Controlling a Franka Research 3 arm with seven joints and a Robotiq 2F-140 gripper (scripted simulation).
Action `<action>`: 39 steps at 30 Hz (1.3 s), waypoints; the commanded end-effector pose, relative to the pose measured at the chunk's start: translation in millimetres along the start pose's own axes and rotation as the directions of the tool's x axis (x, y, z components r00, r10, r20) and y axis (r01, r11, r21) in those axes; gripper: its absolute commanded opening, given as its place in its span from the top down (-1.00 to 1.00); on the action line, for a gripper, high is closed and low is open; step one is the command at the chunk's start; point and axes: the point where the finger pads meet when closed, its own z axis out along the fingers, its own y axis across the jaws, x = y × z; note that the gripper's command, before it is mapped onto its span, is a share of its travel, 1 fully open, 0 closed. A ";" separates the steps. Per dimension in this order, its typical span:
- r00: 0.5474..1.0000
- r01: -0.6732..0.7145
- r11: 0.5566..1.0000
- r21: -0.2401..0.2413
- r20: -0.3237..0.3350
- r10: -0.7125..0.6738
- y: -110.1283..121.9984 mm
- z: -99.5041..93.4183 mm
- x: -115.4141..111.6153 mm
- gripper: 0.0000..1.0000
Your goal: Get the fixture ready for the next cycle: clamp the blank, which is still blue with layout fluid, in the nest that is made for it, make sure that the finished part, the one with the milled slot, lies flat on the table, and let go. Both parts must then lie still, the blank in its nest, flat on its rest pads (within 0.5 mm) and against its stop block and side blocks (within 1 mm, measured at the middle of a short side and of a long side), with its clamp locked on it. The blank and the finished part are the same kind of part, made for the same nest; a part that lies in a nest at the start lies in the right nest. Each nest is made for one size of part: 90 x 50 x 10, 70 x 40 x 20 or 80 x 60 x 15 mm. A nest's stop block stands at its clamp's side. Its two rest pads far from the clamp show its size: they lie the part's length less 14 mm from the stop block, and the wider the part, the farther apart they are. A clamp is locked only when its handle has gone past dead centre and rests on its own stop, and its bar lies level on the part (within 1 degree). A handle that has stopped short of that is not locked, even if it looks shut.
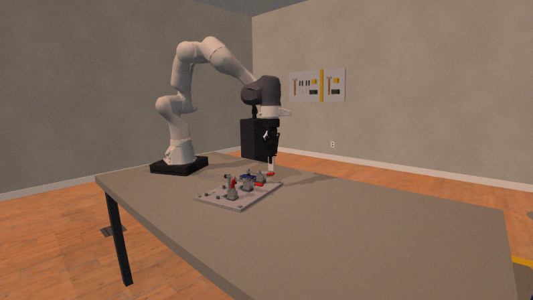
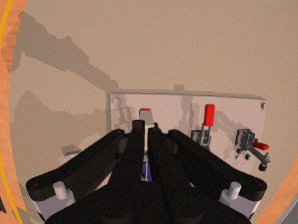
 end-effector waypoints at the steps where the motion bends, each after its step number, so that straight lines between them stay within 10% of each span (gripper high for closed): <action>1: 1.000 0.002 1.000 0.003 0.002 -0.002 -0.4 -4.3 -0.8 1.00; 39: 1.000 0.002 1.000 0.003 0.002 -0.002 -0.8 -0.9 -0.8 1.00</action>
